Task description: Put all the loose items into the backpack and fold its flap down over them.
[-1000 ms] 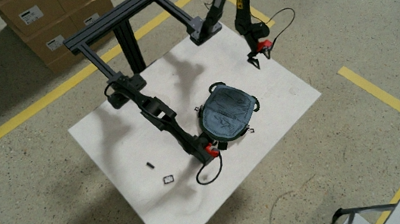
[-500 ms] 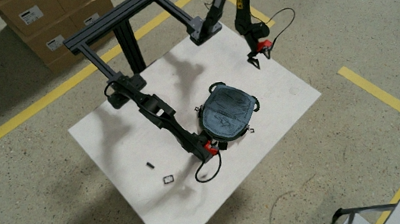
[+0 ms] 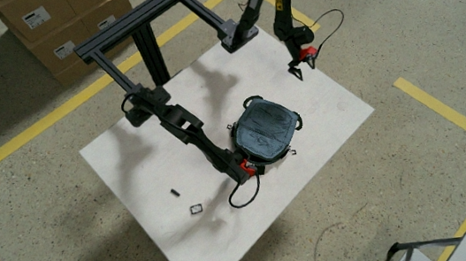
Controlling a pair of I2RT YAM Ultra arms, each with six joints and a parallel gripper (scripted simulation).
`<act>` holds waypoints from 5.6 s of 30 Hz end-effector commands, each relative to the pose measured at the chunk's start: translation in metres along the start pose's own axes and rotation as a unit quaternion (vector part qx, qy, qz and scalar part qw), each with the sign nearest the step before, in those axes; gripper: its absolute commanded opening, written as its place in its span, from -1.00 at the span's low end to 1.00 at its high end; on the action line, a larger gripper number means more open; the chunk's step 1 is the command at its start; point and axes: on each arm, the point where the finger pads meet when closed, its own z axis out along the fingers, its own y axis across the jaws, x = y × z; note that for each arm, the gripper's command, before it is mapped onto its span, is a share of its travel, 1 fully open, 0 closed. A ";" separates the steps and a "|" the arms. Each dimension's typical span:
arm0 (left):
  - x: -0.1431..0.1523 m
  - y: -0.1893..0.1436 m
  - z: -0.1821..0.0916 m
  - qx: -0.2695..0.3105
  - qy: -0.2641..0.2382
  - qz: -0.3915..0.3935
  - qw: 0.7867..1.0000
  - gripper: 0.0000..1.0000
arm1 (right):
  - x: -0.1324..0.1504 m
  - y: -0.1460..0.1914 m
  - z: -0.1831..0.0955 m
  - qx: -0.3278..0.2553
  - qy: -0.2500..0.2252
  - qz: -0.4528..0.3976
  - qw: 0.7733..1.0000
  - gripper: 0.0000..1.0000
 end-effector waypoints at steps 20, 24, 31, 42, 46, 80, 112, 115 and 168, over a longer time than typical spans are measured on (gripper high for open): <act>-0.005 0.000 0.000 0.000 -0.007 0.002 1.000 0.80 | 0.011 0.061 -0.003 -0.014 -0.011 -0.023 1.000 -1.00; -0.005 0.000 0.000 0.000 -0.007 0.002 1.000 0.80 | 0.013 0.065 -0.002 -0.013 -0.011 -0.023 1.000 -1.00; -0.005 0.000 0.000 0.000 -0.007 0.002 1.000 0.80 | 0.019 0.077 0.000 -0.014 -0.011 -0.023 1.000 -1.00; -0.005 0.000 0.000 0.000 -0.007 0.002 1.000 0.80 | 0.028 0.094 0.007 -0.014 -0.010 -0.023 1.000 -1.00; -0.005 0.000 0.000 0.000 -0.007 0.002 1.000 0.80 | 0.032 0.099 0.011 -0.013 -0.011 -0.023 1.000 -1.00; -0.005 0.000 0.000 0.000 -0.007 0.002 1.000 0.80 | 0.068 0.136 0.075 -0.006 -0.007 -0.018 1.000 -1.00; -0.005 0.000 0.000 0.000 -0.007 0.002 1.000 0.80 | 0.087 0.102 0.144 -0.015 -0.016 -0.022 1.000 -1.00; -0.005 0.000 0.000 0.000 -0.007 0.002 1.000 0.80 | 0.089 0.101 0.132 -0.013 -0.017 -0.022 1.000 -1.00; -0.005 0.000 0.000 0.000 -0.007 0.002 1.000 0.80 | 0.084 -0.005 -0.099 0.197 -0.199 -0.101 0.955 0.80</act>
